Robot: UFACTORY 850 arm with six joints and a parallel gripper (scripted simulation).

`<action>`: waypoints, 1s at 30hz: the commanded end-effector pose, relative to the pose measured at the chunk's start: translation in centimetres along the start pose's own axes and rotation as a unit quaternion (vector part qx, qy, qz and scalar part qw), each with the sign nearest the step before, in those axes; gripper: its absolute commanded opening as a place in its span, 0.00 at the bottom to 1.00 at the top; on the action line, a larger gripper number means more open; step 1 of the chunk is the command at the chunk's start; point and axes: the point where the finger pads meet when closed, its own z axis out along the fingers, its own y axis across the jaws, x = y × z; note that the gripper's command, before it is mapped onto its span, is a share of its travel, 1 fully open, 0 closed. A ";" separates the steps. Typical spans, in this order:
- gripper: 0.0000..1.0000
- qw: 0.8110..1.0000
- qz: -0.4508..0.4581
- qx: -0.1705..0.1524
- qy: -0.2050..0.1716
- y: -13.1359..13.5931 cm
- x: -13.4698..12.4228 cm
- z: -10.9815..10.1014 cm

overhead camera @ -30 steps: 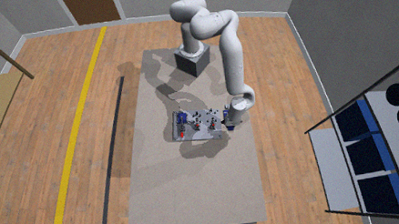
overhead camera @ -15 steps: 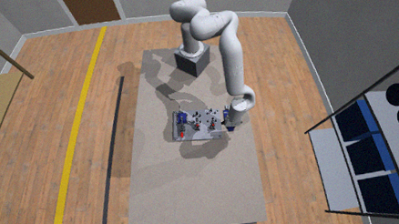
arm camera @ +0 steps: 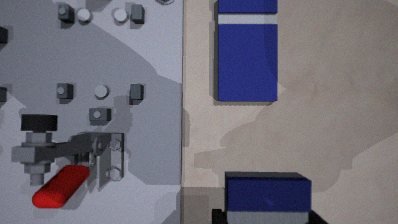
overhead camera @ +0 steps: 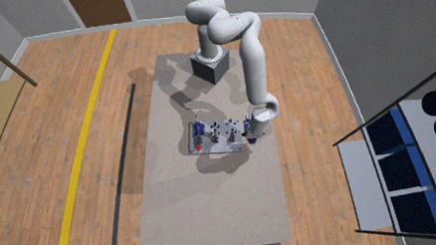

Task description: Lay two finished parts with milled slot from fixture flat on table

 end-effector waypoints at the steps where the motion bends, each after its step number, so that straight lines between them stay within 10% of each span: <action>1: 0.00 1.000 0.000 0.000 -0.001 0.0 -0.1 -0.1; 30: 0.00 1.000 0.000 0.000 -0.001 0.0 -0.1 3.3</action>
